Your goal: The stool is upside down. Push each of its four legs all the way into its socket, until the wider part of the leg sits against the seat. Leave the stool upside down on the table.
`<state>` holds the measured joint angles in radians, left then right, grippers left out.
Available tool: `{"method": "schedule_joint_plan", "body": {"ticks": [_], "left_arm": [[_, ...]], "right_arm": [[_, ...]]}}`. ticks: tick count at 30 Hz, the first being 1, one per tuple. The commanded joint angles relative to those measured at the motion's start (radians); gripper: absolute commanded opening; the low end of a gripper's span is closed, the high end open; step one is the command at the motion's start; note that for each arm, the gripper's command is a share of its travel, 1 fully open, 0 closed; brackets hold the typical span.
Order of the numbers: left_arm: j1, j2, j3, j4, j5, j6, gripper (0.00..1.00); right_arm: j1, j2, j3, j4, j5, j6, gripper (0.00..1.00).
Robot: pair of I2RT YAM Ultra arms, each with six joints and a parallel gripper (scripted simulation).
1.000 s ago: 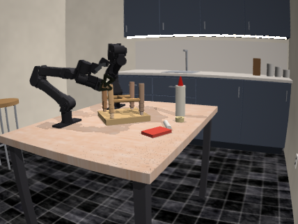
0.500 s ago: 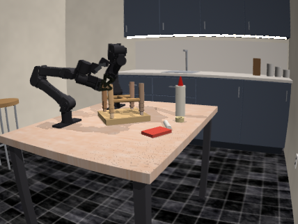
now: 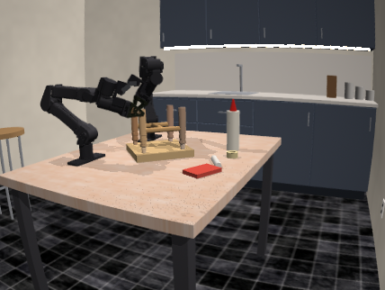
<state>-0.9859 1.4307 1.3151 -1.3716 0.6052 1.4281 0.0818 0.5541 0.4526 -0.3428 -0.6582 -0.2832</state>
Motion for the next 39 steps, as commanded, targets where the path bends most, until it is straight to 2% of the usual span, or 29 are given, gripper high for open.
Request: {"method": "schedule_joint_plan", "body": {"ticks": [1, 9, 12, 13, 17, 30, 31, 36, 39], "left_arm": [[-0.021, -0.023, -0.027, -0.194, 0.050, -0.002, 0.28], [-0.015, -0.021, -0.026, -0.192, 0.049, 0.000, 0.28], [-0.014, -0.019, -0.025, -0.192, 0.048, 0.002, 0.28], [-0.009, 0.028, 0.018, 0.023, 0.024, -0.010, 0.28], [-0.006, -0.031, 0.017, 0.013, 0.024, -0.007, 0.28], [-0.005, -0.031, 0.017, 0.013, 0.024, -0.007, 0.28], [-0.005, -0.031, 0.017, 0.013, 0.024, -0.007, 0.28], [-0.005, -0.031, 0.017, 0.013, 0.024, -0.007, 0.28], [-0.005, -0.031, 0.017, 0.013, 0.024, -0.007, 0.28]], "right_arm": [[-0.085, 0.028, 0.043, 0.082, 0.175, -0.041, 0.28], [-0.144, 0.063, 0.058, 0.069, 0.110, -0.050, 0.28], [-0.182, 0.094, 0.073, 0.066, 0.054, -0.071, 0.28], [-0.105, 0.067, 0.030, 0.032, -0.147, 0.022, 0.69], [-0.099, 0.042, 0.043, 0.033, -0.148, 0.023, 0.69], [-0.099, 0.054, 0.043, 0.034, -0.148, 0.024, 0.69], [-0.118, 0.034, 0.061, -0.028, -0.156, 0.005, 0.69], [-0.140, 0.029, 0.082, -0.070, -0.179, -0.013, 0.69], [-0.144, 0.026, 0.085, -0.029, -0.174, -0.011, 0.69]]}}
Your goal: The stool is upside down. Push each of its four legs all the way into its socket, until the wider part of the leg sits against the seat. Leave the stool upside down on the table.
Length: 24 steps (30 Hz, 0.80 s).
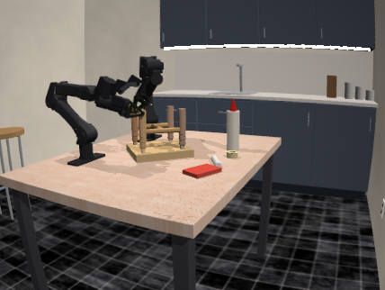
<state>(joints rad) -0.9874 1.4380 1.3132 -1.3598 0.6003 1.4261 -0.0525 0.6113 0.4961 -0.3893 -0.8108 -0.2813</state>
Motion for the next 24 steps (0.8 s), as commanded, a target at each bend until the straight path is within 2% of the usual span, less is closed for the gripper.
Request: {"method": "schedule_joint_plan", "body": {"ticks": [1, 5, 6, 15, 24], "left_arm": [[-0.003, -0.038, 0.019, 0.001, 0.029, -0.005, 0.28], [-0.003, -0.038, 0.019, 0.001, 0.029, -0.005, 0.28], [-0.003, -0.038, 0.019, 0.001, 0.029, -0.005, 0.28], [-0.003, -0.038, 0.019, 0.001, 0.029, -0.005, 0.28], [-0.003, -0.038, 0.019, 0.001, 0.029, -0.005, 0.28]], "right_arm": [[-0.013, -0.012, 0.043, 0.005, -0.025, -0.014, 0.69], [-0.013, -0.004, 0.044, 0.010, -0.026, -0.014, 0.69], [-0.026, -0.040, 0.070, -0.090, -0.060, -0.030, 0.69], [-0.197, 0.001, 0.215, -0.334, -0.207, -0.166, 0.69], [-0.197, 0.012, 0.224, -0.312, -0.187, -0.182, 0.69]]}}
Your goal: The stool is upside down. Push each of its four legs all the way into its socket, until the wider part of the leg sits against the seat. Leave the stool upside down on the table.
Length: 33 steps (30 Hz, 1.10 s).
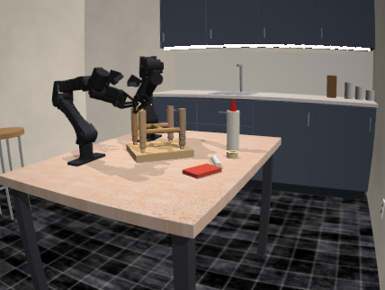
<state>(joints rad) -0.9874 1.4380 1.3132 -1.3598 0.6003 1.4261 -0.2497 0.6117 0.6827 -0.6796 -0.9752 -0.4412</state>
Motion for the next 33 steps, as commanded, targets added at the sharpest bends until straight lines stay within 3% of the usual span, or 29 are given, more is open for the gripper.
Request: {"method": "schedule_joint_plan", "body": {"ticks": [1, 7, 8, 26, 33], "left_arm": [[-0.003, -0.038, 0.019, 0.001, 0.029, -0.005, 0.28], [-0.003, -0.038, 0.019, 0.001, 0.029, -0.005, 0.28], [-0.003, -0.038, 0.019, 0.001, 0.029, -0.005, 0.69], [-0.003, -0.038, 0.041, -0.029, 0.029, -0.005, 0.69], [-0.003, 0.026, 0.071, -0.056, 0.028, -0.009, 0.69]], "right_arm": [[0.009, -0.006, 0.038, -0.022, -0.023, -0.023, 0.69], [-0.004, 0.018, 0.038, -0.002, -0.025, -0.027, 0.69], [-0.002, 0.013, 0.038, -0.012, -0.024, -0.025, 0.69], [-0.002, 0.013, 0.038, -0.012, -0.024, -0.025, 0.69], [-0.002, 0.013, 0.038, -0.012, -0.024, -0.025, 0.69]]}}
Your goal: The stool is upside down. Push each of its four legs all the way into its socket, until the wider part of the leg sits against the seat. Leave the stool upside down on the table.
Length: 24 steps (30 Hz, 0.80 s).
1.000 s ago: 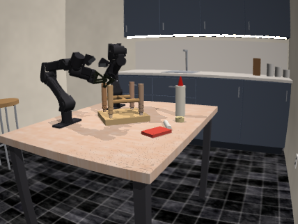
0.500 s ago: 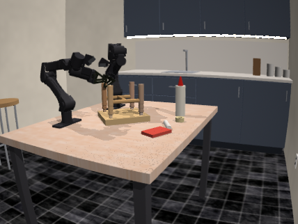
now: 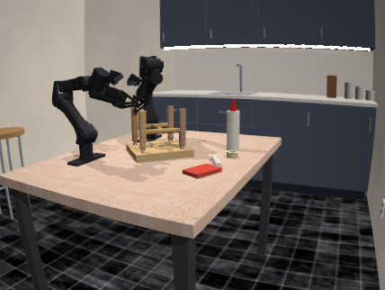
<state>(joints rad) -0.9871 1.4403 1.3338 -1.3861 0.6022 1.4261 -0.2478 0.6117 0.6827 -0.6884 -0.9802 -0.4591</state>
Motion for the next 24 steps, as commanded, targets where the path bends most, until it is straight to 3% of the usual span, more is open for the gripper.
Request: {"method": "schedule_joint_plan", "body": {"ticks": [1, 5, 6, 17, 24], "left_arm": [[-0.002, 0.002, 0.048, -0.015, 0.027, -0.004, 0.69], [-0.002, -0.034, 0.049, -0.017, 0.027, -0.004, 0.69], [-0.002, 0.026, 0.089, -0.074, 0.026, -0.010, 0.69], [0.005, 0.045, 0.260, -0.176, 0.025, 0.005, 0.69], [0.005, -0.008, 0.190, -0.168, 0.025, 0.009, 0.69]], "right_arm": [[-0.004, 0.013, 0.038, -0.003, -0.019, -0.007, 0.69], [-0.004, 0.013, 0.038, -0.003, -0.019, -0.007, 0.69], [-0.004, 0.013, 0.038, -0.003, -0.019, -0.007, 0.69], [-0.004, 0.013, 0.038, -0.003, -0.019, -0.007, 0.69], [-0.004, 0.013, 0.038, -0.003, -0.019, -0.007, 0.69]]}}
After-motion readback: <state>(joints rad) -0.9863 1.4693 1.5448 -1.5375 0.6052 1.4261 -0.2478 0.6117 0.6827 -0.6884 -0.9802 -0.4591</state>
